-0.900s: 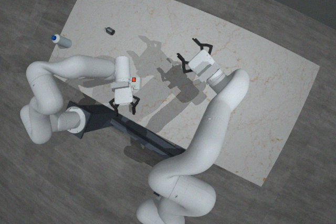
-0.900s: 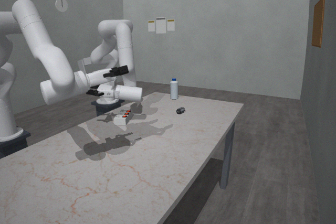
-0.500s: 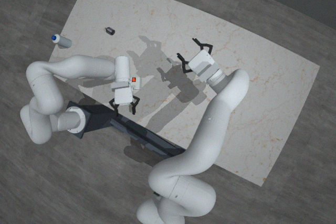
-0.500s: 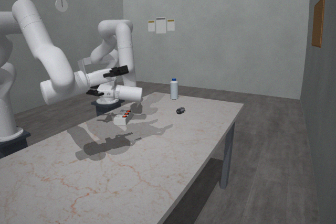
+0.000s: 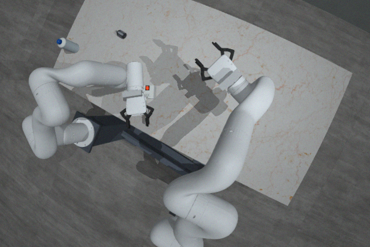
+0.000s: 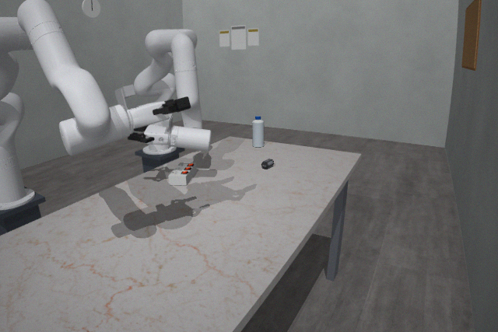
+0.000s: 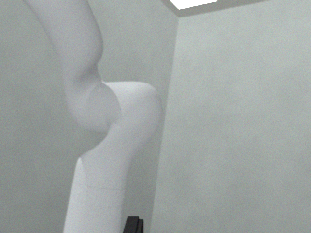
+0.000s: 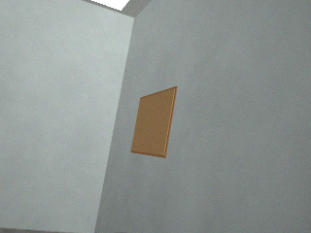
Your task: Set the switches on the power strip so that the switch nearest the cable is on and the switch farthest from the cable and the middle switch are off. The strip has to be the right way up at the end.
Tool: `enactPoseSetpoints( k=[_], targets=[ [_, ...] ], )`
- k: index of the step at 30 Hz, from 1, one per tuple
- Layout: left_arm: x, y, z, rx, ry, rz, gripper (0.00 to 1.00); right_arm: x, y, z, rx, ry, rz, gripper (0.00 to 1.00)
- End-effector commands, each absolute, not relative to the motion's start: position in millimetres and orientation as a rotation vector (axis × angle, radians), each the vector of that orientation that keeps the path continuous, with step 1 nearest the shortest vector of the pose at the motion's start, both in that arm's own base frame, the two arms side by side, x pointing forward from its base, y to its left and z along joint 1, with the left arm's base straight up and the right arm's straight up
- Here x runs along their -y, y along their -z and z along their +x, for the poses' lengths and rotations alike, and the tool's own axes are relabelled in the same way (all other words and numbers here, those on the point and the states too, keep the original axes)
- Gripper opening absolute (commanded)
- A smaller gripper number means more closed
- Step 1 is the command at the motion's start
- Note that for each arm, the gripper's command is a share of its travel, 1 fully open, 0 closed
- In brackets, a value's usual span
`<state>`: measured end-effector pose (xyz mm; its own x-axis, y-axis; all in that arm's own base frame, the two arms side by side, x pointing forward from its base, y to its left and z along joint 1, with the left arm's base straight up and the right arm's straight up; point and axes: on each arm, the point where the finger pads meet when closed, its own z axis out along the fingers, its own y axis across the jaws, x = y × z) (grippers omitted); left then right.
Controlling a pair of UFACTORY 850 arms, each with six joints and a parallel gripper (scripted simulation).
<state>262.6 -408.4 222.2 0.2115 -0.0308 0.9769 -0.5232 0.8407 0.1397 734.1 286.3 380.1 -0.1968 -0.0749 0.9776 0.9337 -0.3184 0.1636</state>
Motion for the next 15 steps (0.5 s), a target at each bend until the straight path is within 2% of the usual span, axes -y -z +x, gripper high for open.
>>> enactPoseSetpoints(
  k=[1, 15],
  targets=[
    [408.6, -222.8, 263.0, 1.327, -0.364, 0.5, 1.0, -284.4, -382.4, 734.5, 1.096, 1.628, -1.262, 1.0],
    [408.6, -222.8, 263.0, 1.327, -0.364, 0.5, 1.0, -265.0, -386.7, 734.0, 1.083, 1.591, -1.293, 1.0]
  ],
)
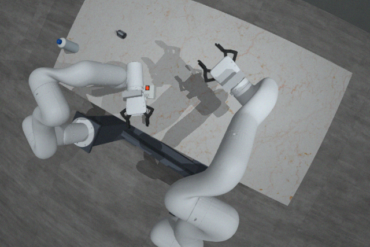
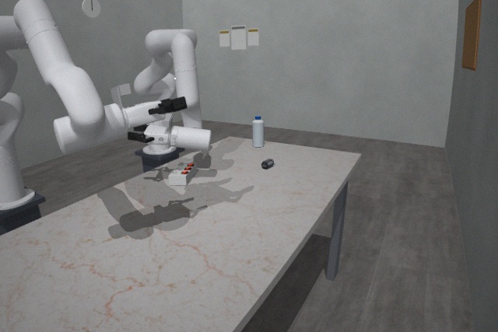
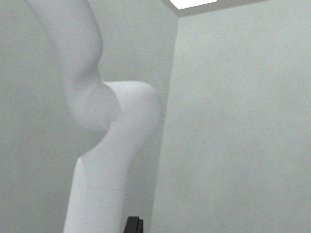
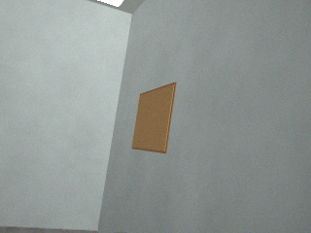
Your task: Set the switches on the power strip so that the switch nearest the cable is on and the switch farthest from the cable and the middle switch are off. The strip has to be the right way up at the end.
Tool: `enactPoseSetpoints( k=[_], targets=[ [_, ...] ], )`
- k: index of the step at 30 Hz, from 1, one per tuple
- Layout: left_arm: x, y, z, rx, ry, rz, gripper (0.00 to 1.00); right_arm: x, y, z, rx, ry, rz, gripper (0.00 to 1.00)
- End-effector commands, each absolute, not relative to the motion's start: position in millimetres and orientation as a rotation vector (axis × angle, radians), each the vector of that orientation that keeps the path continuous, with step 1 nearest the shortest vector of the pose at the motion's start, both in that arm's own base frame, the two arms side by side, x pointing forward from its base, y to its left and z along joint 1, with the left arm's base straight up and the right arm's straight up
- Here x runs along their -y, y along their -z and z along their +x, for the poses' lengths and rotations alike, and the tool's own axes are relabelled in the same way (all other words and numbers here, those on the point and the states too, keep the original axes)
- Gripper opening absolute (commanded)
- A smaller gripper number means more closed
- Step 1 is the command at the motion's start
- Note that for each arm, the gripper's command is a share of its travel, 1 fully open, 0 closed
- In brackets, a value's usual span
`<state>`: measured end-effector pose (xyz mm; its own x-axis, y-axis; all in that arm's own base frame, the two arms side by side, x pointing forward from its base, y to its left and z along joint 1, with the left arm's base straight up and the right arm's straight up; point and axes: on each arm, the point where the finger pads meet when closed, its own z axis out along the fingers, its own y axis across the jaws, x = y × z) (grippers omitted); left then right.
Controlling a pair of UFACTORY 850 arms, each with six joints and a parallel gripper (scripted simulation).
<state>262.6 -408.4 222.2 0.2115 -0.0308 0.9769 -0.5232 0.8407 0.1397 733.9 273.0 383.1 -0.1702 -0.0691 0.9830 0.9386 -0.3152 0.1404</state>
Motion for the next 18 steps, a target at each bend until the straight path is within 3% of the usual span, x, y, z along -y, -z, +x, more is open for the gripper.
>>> enactPoseSetpoints(
  k=[1, 18],
  targets=[
    [408.6, -222.8, 263.0, 1.327, -0.364, 0.5, 1.0, -262.2, -387.3, 733.8, 1.081, 1.585, -1.297, 1.0],
    [408.6, -222.8, 263.0, 1.327, -0.364, 0.5, 1.0, -195.6, -400.2, 727.2, 1.027, 1.458, -1.41, 1.0]
  ],
)
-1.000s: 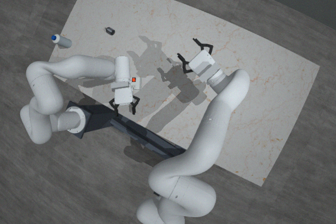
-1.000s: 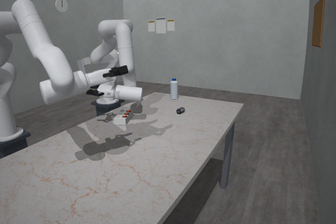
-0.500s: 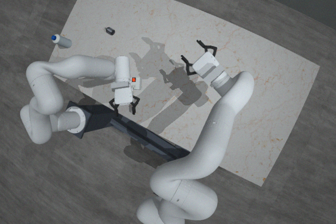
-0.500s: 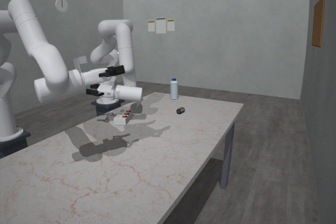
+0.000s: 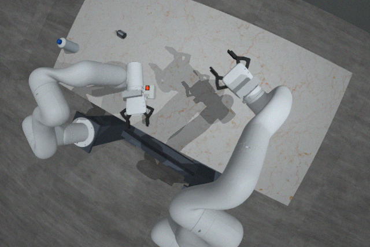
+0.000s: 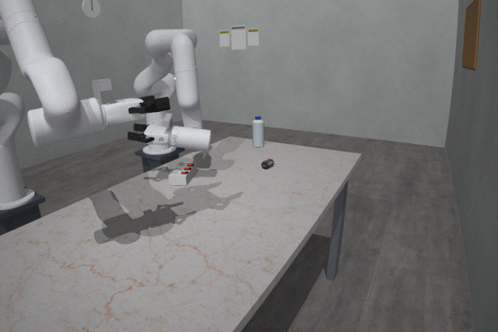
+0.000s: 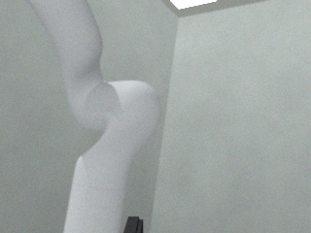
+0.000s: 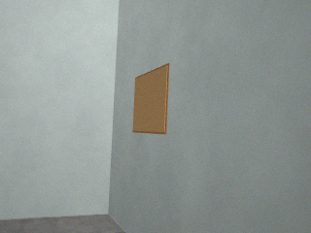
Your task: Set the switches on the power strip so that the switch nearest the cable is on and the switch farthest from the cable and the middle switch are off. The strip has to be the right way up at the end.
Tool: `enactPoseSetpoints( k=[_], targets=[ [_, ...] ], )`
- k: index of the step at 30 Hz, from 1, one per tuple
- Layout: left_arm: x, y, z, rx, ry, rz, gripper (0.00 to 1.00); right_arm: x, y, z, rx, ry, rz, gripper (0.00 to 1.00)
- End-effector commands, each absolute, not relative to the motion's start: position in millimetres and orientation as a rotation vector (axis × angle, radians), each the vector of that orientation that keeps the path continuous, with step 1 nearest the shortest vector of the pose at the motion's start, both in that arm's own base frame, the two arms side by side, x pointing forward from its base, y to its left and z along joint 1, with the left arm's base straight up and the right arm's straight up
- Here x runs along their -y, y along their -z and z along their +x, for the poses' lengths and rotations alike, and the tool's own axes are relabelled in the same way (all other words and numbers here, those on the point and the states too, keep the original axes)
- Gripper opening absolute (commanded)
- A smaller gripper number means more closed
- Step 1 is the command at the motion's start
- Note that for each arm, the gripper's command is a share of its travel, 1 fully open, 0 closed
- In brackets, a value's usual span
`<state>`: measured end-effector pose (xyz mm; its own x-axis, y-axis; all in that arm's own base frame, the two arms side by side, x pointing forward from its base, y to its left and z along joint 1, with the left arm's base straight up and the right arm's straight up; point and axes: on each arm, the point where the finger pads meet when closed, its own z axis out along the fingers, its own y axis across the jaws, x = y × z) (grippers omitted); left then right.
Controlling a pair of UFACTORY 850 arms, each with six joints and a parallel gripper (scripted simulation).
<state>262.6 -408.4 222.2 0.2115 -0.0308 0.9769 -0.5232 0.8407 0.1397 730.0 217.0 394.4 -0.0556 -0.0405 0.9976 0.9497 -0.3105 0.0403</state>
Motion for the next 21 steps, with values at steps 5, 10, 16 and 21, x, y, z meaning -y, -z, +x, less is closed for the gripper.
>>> enactPoseSetpoints(
  k=[5, 10, 16, 21],
  targets=[
    [408.6, -222.8, 263.0, 1.327, -0.364, 0.5, 1.0, -162.7, -405.5, 721.3, 0.996, 1.395, -1.47, 1.0],
    [408.6, -222.8, 263.0, 1.327, -0.364, 0.5, 1.0, -140.5, -408.7, 716.4, 0.972, 1.353, -1.512, 1.0],
    [408.6, -222.8, 263.0, 1.327, -0.364, 0.5, 1.0, -91.3, -414.8, 702.6, 0.911, 1.259, -1.61, 1.0],
    [408.6, -222.8, 263.0, 1.327, -0.364, 0.5, 1.0, -46.2, -419.4, 686.4, 0.845, 1.173, -1.706, 1.0]
  ],
)
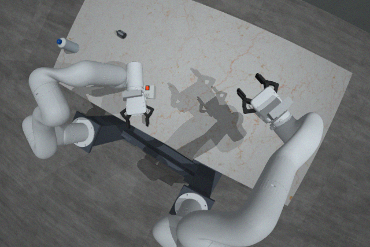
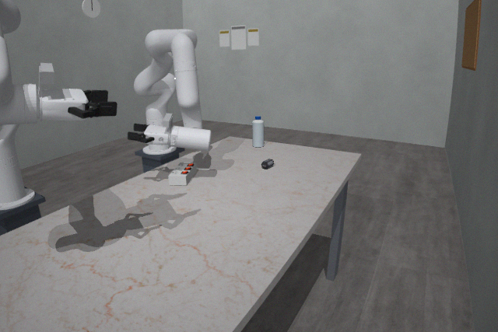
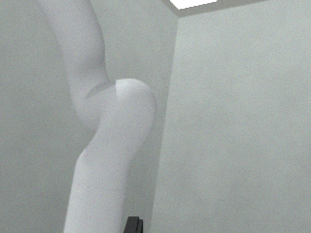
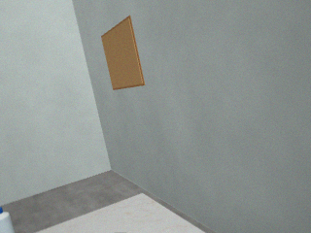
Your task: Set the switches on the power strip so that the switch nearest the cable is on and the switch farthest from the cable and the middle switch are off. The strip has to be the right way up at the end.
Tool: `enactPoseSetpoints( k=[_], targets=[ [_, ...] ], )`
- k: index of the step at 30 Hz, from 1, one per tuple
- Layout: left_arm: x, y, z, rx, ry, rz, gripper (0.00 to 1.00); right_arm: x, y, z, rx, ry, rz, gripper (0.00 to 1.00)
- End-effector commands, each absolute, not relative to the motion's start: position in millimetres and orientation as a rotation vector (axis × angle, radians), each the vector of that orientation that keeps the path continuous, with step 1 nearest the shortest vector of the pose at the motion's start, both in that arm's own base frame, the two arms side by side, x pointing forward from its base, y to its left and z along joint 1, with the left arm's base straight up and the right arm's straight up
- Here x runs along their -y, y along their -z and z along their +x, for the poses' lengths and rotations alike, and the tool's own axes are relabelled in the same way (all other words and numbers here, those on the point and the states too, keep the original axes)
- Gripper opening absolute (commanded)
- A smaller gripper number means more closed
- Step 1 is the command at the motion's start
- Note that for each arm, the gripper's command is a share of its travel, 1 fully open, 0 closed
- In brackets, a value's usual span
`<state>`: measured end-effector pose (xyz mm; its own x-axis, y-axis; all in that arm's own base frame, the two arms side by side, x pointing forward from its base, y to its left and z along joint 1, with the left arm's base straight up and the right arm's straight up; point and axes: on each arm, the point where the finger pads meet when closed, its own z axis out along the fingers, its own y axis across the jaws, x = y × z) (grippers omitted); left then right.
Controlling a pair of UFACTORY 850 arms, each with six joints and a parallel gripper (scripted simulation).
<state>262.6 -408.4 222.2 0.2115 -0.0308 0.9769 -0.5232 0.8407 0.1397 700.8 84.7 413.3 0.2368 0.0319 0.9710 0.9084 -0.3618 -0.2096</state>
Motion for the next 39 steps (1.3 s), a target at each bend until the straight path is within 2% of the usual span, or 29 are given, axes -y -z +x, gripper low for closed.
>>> enactPoseSetpoints(
  k=[1, 21, 39],
  targets=[
    [408.6, -222.8, 263.0, 1.327, -0.364, 0.5, 1.0, -36.8, -420.2, 682.5, 0.829, 1.155, -1.726, 1.0],
    [408.6, -222.8, 263.0, 1.327, -0.364, 0.5, 1.0, 120.6, -428.9, 592.2, 0.465, 0.846, -2.088, 1.0],
    [408.6, -222.8, 263.0, 1.327, -0.364, 0.5, 1.0, 261.9, -432.2, 450.8, -0.137, 0.539, -2.411, 1.0]
  ],
)
